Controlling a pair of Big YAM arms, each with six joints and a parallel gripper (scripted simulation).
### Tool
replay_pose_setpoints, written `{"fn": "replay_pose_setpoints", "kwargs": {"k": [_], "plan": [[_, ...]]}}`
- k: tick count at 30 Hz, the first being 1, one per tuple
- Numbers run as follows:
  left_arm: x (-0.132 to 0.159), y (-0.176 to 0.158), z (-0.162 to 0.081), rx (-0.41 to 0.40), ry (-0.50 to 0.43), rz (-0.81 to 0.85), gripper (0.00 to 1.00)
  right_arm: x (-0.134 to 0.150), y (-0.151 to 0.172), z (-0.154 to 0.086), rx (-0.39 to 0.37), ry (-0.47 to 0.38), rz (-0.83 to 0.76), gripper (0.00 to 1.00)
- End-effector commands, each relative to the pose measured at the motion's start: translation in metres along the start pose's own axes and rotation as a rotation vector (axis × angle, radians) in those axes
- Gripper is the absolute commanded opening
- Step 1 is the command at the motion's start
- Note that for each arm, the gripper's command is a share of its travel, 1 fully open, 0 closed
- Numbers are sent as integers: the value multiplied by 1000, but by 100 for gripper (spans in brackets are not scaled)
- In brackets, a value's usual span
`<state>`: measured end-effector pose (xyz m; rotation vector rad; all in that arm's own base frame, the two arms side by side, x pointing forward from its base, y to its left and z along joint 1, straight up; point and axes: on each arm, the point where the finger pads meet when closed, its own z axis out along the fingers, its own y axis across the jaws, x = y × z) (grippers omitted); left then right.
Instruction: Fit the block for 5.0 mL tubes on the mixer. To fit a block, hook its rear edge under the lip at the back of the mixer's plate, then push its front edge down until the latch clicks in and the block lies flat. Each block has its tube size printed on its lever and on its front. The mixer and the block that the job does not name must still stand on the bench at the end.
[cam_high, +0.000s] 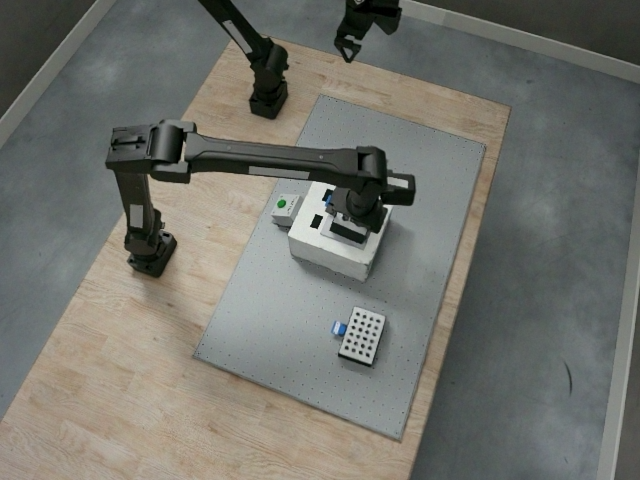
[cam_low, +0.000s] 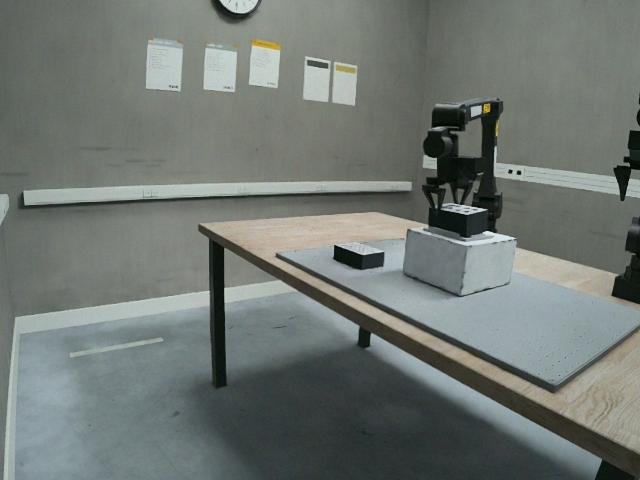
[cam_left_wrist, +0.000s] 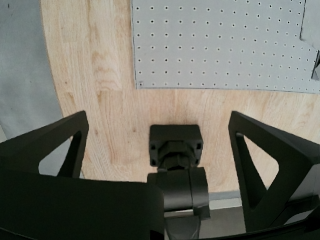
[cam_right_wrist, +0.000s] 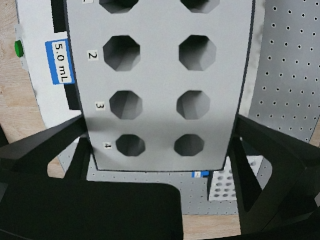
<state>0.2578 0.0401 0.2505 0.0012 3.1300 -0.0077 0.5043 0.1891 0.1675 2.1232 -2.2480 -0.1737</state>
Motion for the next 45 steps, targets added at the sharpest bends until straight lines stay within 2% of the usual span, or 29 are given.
{"fn": "replay_pose_setpoints", "kwargs": {"k": [1, 11, 24, 45], "plan": [[1, 2, -7, -2, -11, -6, 100, -9, -8, -32, 100, -39, -4, 0], [3, 1, -5, -1, -4, -6, 100, -6, -9, -32, 101, -31, -4, 0], [-7, 3, -22, -8, -48, -6, 100, -2, -9, -31, 97, -25, -2, 0], [-11, 4, -29, -11, -65, -6, 100, 4, -7, -26, 77, -22, 0, 0]]}}
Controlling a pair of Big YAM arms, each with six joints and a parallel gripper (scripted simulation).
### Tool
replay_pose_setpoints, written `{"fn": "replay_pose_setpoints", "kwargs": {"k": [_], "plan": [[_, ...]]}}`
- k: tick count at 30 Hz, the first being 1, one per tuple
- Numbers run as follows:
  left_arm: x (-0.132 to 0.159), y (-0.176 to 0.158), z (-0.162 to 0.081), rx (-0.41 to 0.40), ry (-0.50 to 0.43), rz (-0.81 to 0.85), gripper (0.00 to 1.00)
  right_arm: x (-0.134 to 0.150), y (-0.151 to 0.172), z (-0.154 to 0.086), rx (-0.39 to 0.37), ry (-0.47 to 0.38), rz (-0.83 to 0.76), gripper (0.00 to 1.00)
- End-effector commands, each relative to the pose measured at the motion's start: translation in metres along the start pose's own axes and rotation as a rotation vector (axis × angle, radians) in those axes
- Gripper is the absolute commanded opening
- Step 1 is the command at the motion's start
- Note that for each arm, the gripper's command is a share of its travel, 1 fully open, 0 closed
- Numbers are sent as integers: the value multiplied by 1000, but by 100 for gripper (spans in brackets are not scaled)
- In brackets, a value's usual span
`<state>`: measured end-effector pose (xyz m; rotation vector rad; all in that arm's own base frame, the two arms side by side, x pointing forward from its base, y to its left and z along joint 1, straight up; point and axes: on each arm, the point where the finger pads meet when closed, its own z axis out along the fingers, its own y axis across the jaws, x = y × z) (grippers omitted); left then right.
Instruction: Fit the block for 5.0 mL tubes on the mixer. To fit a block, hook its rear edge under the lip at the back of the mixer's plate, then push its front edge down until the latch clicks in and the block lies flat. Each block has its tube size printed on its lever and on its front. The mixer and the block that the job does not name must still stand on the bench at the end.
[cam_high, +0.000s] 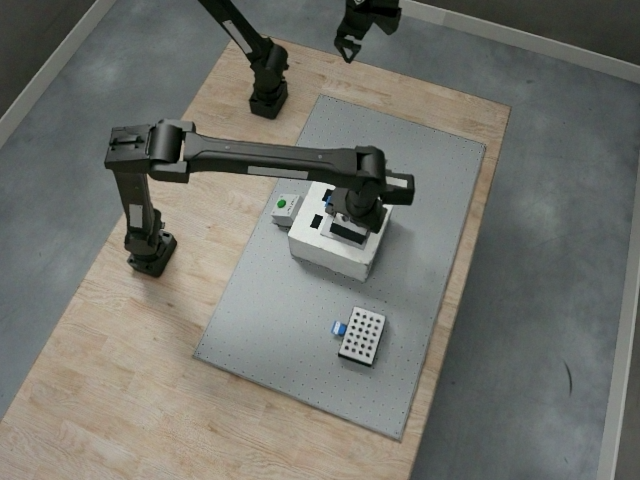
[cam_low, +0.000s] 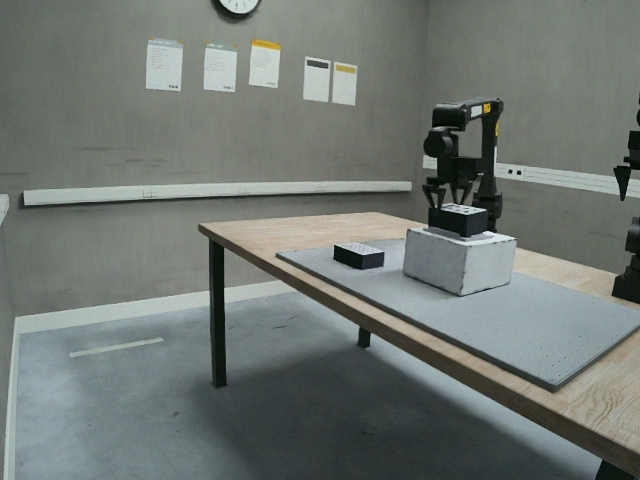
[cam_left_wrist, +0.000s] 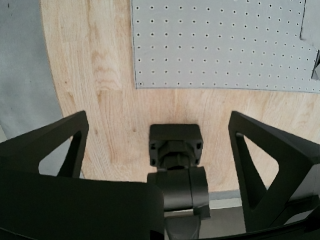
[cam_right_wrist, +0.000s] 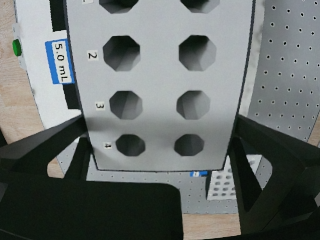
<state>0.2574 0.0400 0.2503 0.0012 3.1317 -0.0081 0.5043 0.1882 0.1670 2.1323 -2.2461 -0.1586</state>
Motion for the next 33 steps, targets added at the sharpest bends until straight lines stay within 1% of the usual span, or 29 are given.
{"fn": "replay_pose_setpoints", "kwargs": {"k": [1, 17, 27, 33], "plan": [[-11, 4, -29, -11, -66, -6, 100, 4, -7, -26, 66, -26, 6, 0], [1, 2, -7, -2, -11, -7, 100, 8, -8, -22, 51, -23, 9, 0], [1, 2, -7, -2, -12, -7, 100, 10, -7, -20, 44, -23, 13, 0], [-4, 3, -16, -6, -36, -7, 100, 11, -7, -20, 40, -23, 16, 0]]}}
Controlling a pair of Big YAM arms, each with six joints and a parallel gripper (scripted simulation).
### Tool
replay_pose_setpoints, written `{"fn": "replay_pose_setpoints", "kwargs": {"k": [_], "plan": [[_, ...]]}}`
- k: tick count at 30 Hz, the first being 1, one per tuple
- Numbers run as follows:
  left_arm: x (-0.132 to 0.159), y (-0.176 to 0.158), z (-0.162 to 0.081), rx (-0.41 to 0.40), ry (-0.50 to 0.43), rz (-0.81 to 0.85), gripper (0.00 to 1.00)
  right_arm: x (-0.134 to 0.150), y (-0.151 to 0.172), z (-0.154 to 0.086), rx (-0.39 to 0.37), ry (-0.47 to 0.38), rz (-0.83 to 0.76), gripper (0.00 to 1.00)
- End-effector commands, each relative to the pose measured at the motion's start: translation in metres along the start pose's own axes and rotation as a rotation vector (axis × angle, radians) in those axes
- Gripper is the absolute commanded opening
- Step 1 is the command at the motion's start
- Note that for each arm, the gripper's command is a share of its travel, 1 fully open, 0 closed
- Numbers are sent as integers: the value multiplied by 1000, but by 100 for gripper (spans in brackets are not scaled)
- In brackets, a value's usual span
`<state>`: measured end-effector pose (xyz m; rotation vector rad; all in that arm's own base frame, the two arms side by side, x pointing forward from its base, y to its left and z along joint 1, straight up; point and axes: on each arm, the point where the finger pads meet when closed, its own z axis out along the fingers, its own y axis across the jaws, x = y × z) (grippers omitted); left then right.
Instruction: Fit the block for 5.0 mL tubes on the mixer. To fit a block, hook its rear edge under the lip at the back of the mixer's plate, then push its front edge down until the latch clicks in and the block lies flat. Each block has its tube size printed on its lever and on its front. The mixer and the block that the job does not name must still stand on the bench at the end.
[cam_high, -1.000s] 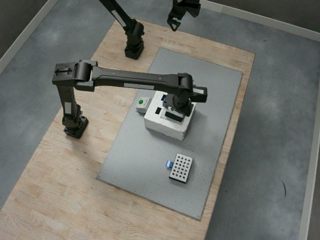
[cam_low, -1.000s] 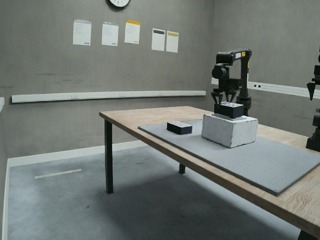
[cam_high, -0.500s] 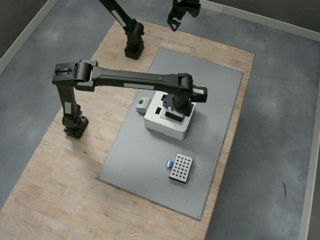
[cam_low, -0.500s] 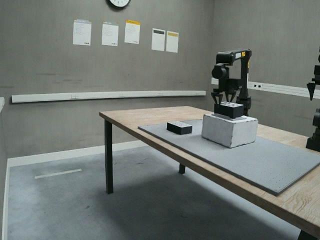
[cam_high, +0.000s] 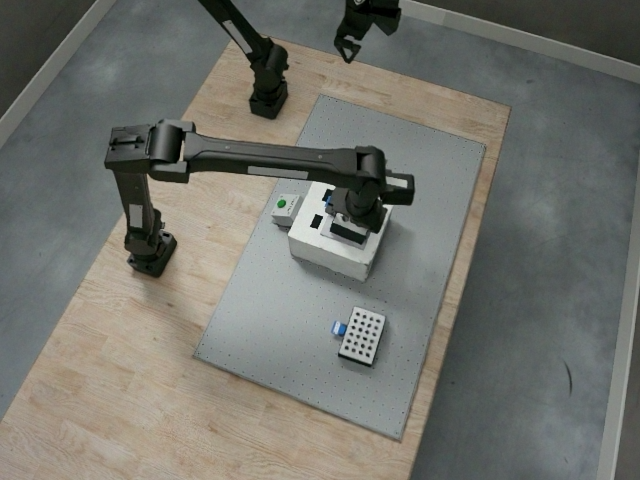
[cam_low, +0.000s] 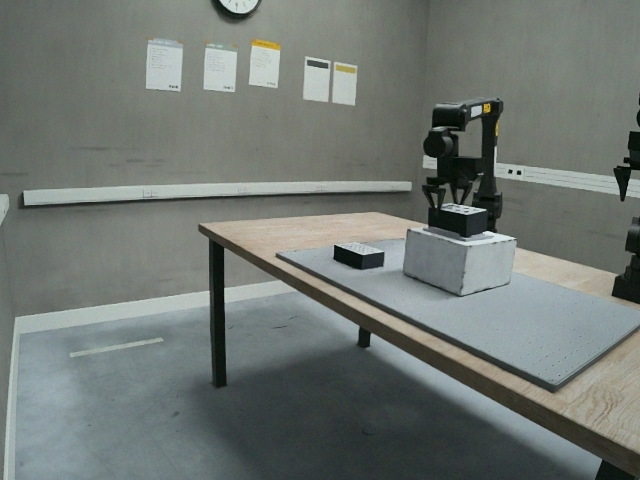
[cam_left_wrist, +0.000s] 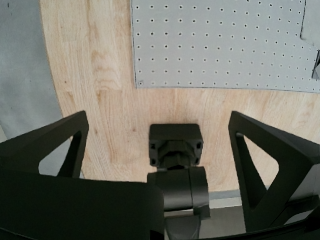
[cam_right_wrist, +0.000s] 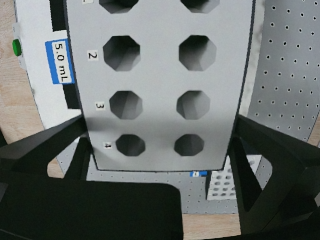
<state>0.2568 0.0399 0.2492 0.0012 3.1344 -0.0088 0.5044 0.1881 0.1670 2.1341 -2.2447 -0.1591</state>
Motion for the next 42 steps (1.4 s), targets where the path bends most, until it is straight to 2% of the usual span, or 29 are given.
{"fn": "replay_pose_setpoints", "kwargs": {"k": [1, 28, 42], "plan": [[-6, 3, -19, -7, -43, -7, 100, 11, -7, -20, 39, -23, 18, 0], [-12, 4, -30, -12, -72, -7, 100, 14, -5, -18, 24, -18, 21, 0], [-1, 2, -9, -4, -19, -8, 100, 17, -2, -15, 11, -15, 25, 0]]}}
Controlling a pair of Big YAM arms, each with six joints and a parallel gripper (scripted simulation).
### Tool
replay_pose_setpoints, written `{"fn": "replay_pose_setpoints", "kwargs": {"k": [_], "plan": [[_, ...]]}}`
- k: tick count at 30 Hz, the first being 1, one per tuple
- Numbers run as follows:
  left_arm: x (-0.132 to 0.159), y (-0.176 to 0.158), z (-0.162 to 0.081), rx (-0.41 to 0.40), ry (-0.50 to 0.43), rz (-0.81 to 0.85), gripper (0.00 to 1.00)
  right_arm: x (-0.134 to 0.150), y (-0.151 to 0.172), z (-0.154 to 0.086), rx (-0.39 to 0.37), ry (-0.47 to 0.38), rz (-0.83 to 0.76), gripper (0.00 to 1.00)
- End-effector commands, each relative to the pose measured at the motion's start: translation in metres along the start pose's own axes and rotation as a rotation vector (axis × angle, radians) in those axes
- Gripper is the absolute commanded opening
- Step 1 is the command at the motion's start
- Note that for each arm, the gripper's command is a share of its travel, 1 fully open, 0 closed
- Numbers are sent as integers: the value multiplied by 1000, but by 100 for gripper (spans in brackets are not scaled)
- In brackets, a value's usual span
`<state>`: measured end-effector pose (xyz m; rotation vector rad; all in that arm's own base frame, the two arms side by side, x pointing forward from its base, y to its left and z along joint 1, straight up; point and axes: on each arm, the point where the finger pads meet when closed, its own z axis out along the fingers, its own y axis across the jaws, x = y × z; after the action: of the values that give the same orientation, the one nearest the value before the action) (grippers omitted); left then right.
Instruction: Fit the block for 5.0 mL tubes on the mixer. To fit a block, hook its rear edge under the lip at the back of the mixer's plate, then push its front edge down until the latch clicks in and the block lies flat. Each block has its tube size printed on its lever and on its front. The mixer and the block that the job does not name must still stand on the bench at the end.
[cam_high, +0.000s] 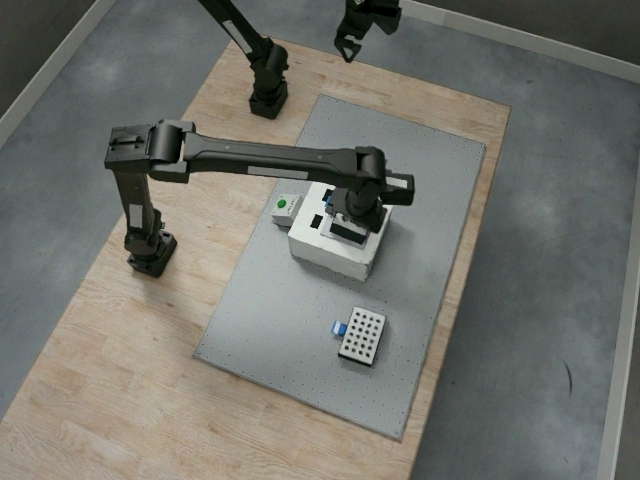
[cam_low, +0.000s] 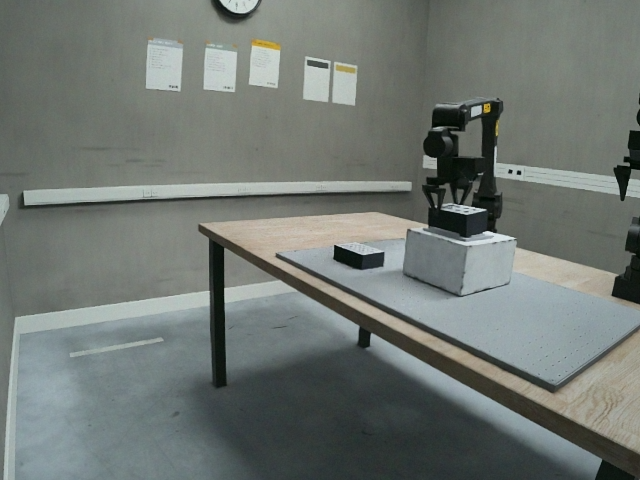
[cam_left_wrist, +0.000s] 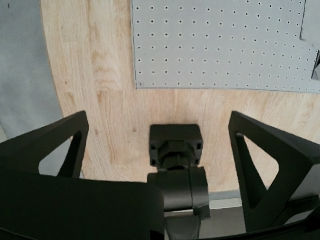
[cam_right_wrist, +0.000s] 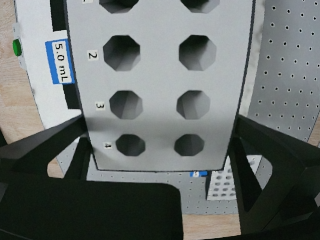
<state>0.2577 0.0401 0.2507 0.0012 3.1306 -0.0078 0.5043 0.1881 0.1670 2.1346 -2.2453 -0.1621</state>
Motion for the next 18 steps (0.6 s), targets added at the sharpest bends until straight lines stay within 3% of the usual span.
{"fn": "replay_pose_setpoints", "kwargs": {"k": [1, 10, 18], "plan": [[1, 2, -6, -2, -12, -8, 100, 17, -1, -14, 11, -12, 25, 0], [2, 2, -5, -2, -8, -8, 100, 18, 0, -13, 5, -11, 26, 0], [-5, 3, -18, -7, -41, -8, 100, 20, 1, -13, 24, -10, 27, 0]]}}
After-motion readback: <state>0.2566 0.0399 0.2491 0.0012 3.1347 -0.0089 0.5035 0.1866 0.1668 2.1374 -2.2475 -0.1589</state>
